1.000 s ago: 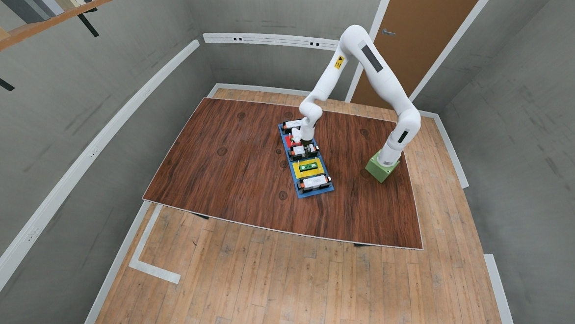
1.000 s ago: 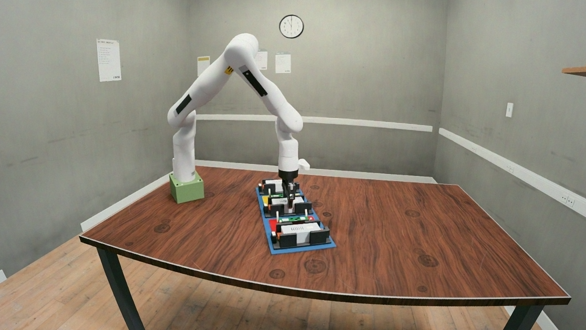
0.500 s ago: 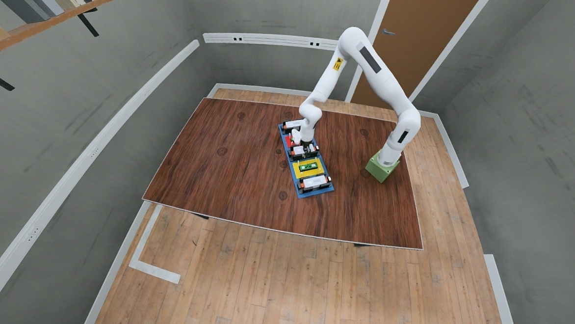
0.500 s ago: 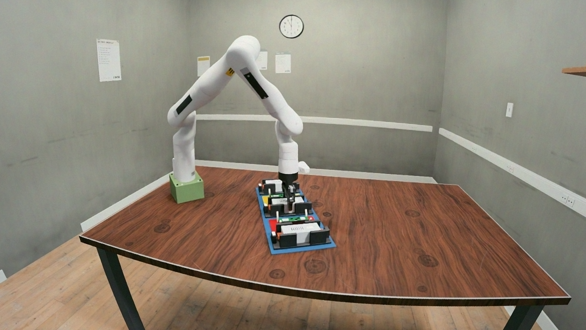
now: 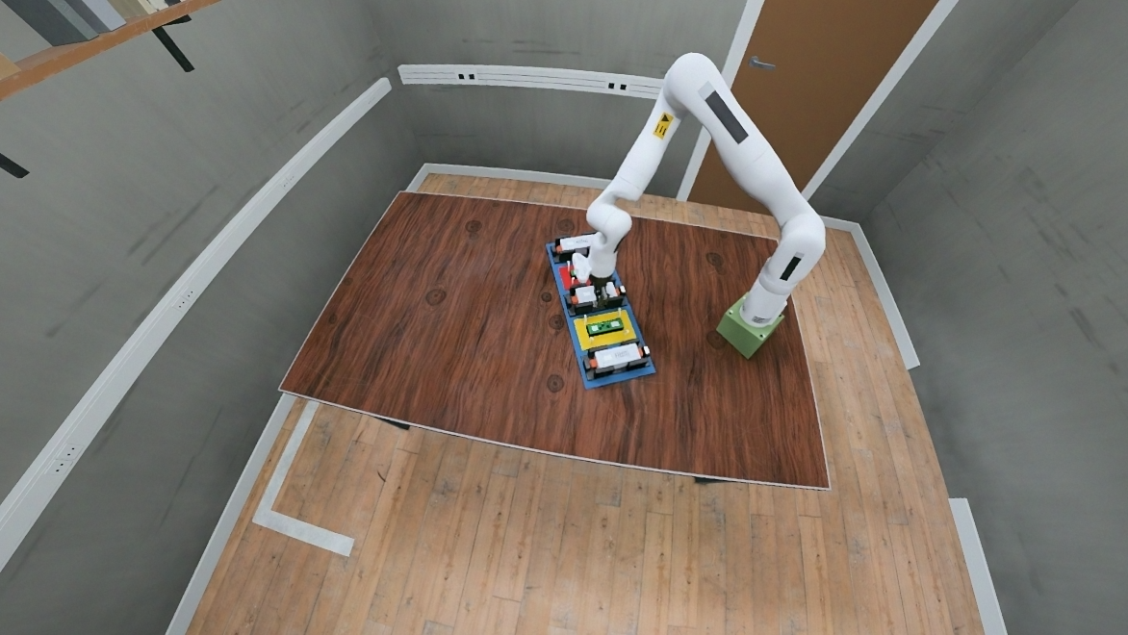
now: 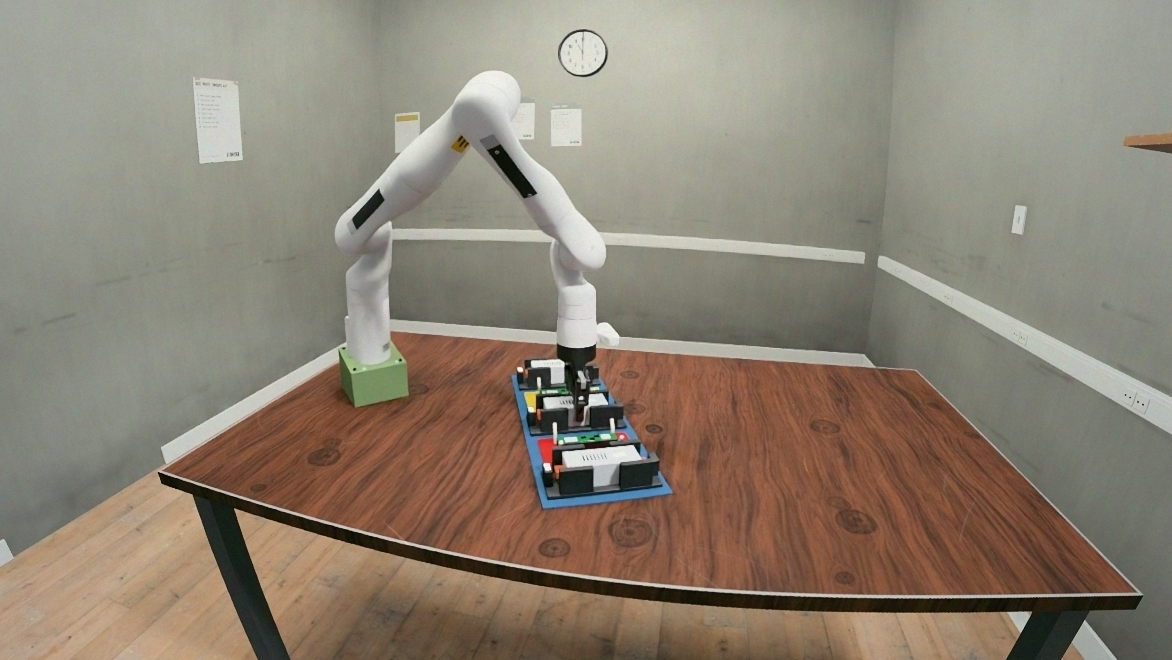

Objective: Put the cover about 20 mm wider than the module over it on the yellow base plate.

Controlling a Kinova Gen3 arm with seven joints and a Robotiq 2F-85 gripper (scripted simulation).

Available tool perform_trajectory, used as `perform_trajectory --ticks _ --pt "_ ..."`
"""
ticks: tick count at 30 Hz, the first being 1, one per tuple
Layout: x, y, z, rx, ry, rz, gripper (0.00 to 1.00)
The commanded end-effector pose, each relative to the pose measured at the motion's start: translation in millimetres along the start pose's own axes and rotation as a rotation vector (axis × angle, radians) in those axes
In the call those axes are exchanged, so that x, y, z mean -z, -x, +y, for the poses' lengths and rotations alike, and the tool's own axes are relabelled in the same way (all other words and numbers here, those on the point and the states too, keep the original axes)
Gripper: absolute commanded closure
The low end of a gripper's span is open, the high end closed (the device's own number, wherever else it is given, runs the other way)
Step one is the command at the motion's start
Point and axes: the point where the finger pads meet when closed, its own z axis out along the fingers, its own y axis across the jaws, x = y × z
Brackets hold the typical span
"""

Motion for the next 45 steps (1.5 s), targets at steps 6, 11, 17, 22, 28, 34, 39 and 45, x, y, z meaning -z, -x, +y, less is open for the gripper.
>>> perform_trajectory --ticks 6,11,17,22,28,34,39,45 --pt "0.7 -0.6 0.2 0.0 0.001 0.002 0.3" --pt "0.7 -0.6 0.2 0.0 0.001 0.002 0.3" --pt "0.7 -0.6 0.2 0.0 0.001 0.002 0.3" --pt "0.7 -0.6 0.2 0.0 0.001 0.002 0.3" --pt "0.7 -0.6 0.2 0.0 0.001 0.002 1.0" --pt "0.7 -0.6 0.2 0.0 0.001 0.002 1.0" --pt "0.7 -0.6 0.2 0.0 0.001 0.002 1.0" --pt "0.7 -0.6 0.2 0.0 0.001 0.002 1.0"
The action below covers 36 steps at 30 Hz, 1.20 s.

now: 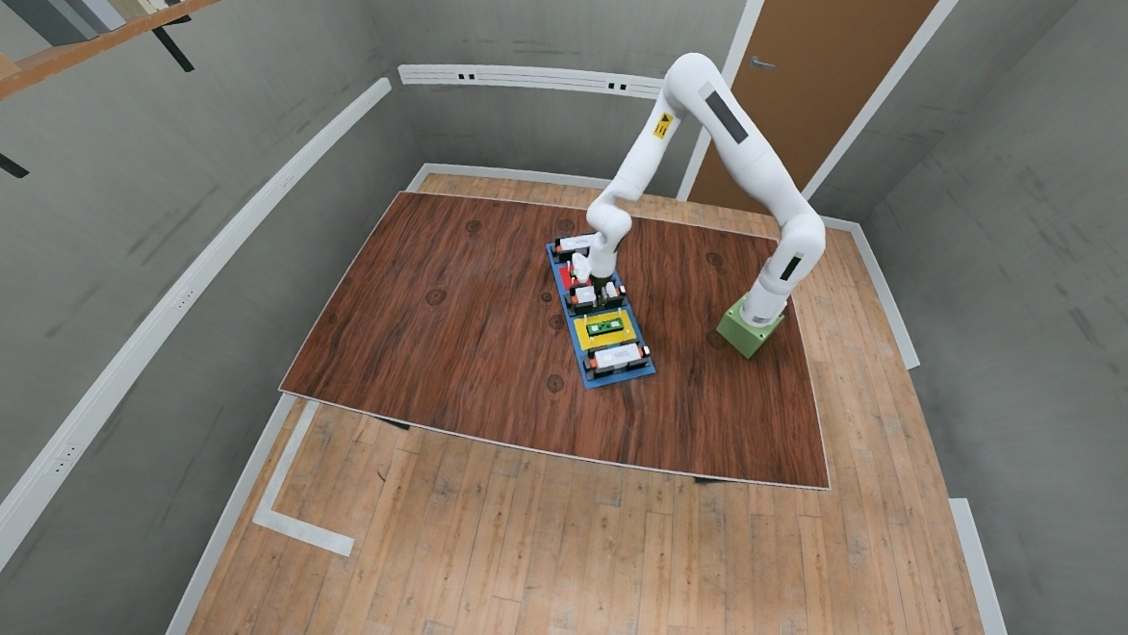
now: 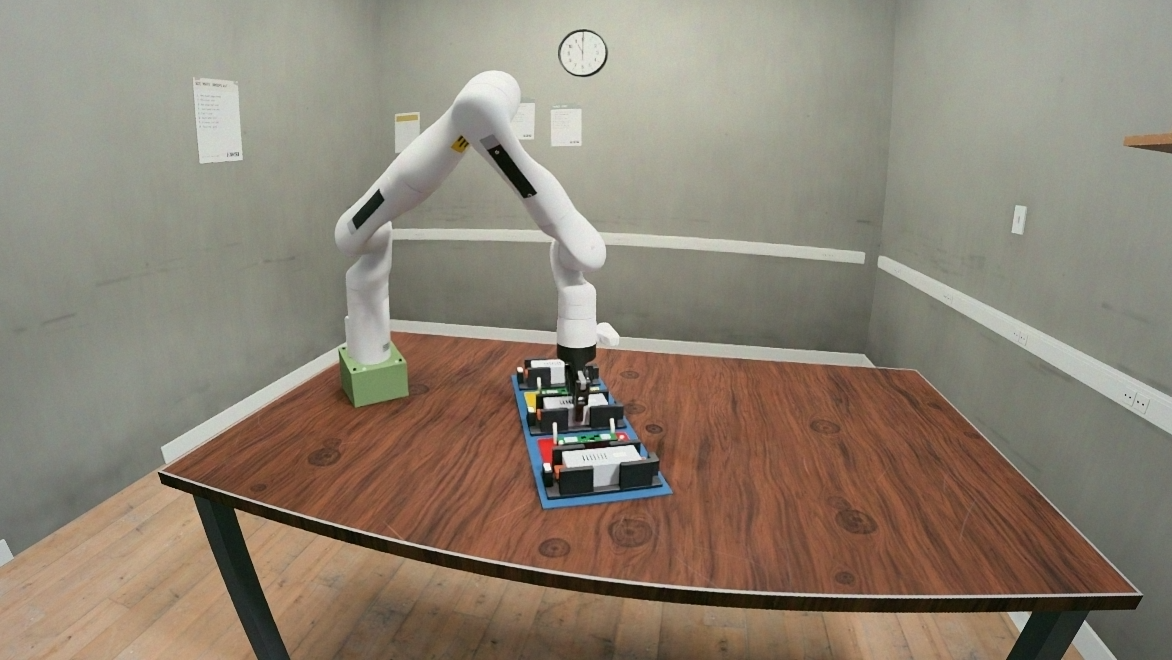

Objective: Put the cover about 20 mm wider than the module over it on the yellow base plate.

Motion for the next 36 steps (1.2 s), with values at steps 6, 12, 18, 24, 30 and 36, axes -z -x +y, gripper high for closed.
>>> perform_trajectory --ticks 6,12,18,24,30,36 --pt "0.7 -1 0 0.0 0.001 0.001 1.0" --pt "3.7 -1 0 0.0 0.001 0.001 1.0" --pt "21.7 -1 0 0.0 0.001 0.001 1.0" --pt "30.7 -1 0 0.0 0.001 0.001 1.0" --pt "36.6 0 0 0.0 0.001 0.001 1.0" --pt "54.6 0 0 0.0 0.001 0.001 1.0"
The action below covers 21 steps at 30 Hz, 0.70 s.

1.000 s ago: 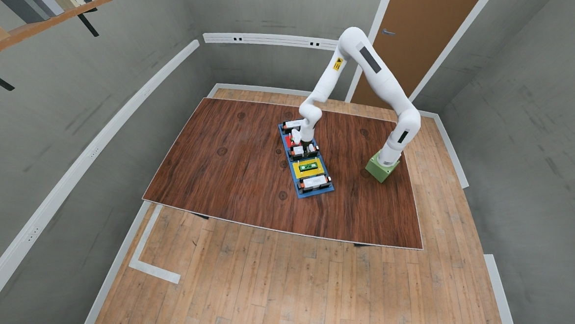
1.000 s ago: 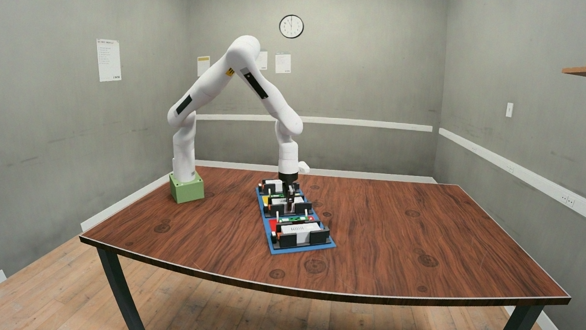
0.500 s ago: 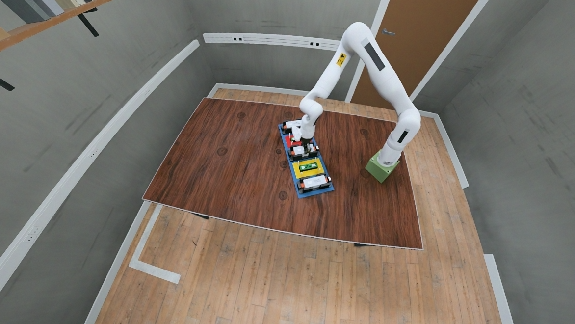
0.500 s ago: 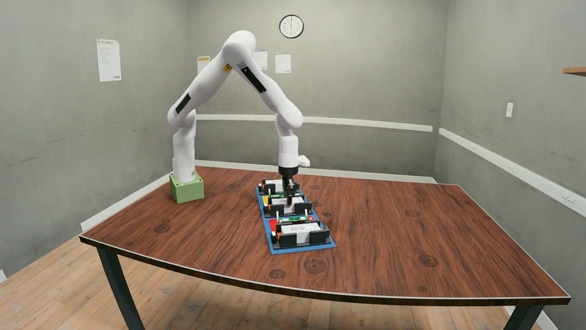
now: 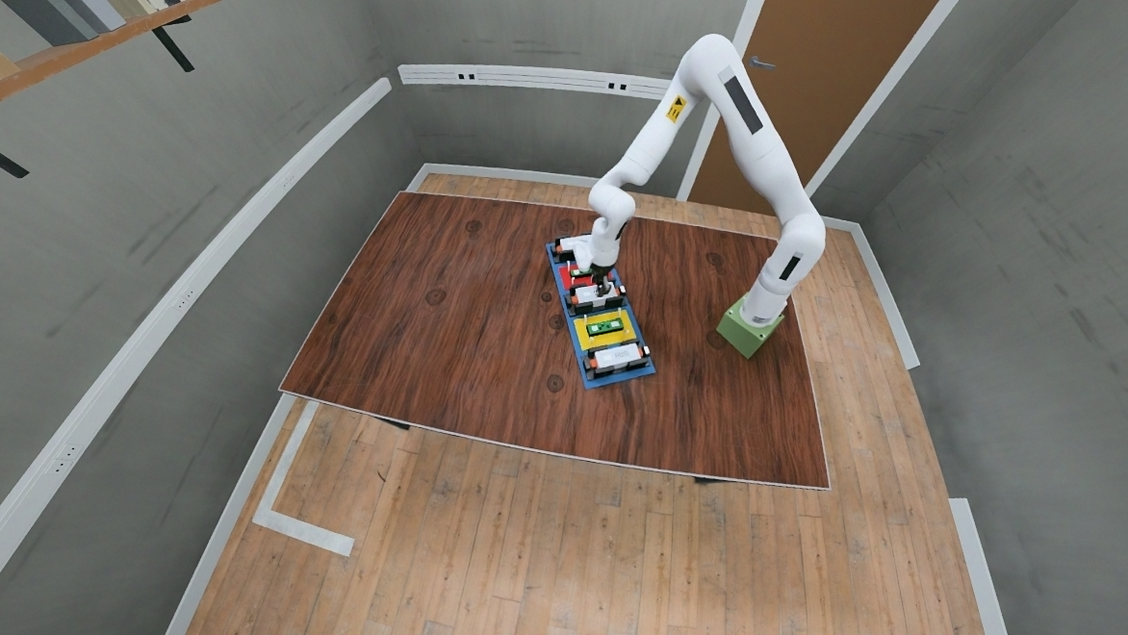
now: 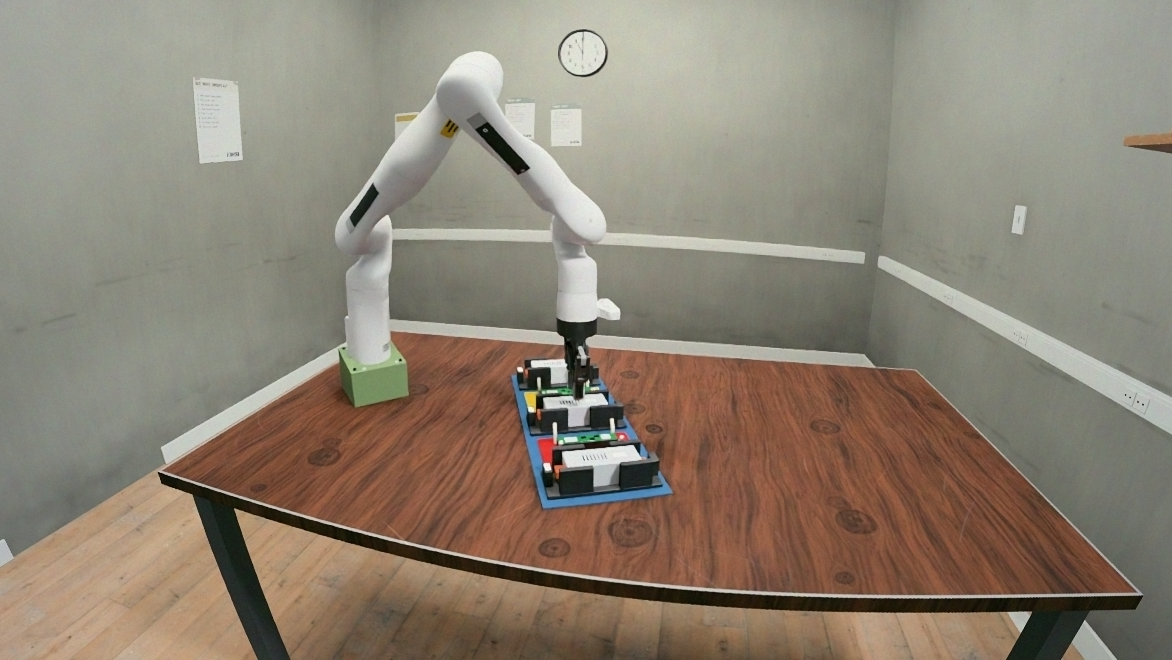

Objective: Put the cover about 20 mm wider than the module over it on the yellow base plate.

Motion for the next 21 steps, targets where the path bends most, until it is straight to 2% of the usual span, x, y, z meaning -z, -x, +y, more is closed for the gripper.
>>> perform_trajectory --ticks 1,21 --pt "8.6 -0.6 0.2 0.0 0.001 0.001 1.0" --pt "11.5 -0.5 0.2 0.0 0.001 0.001 0.99"
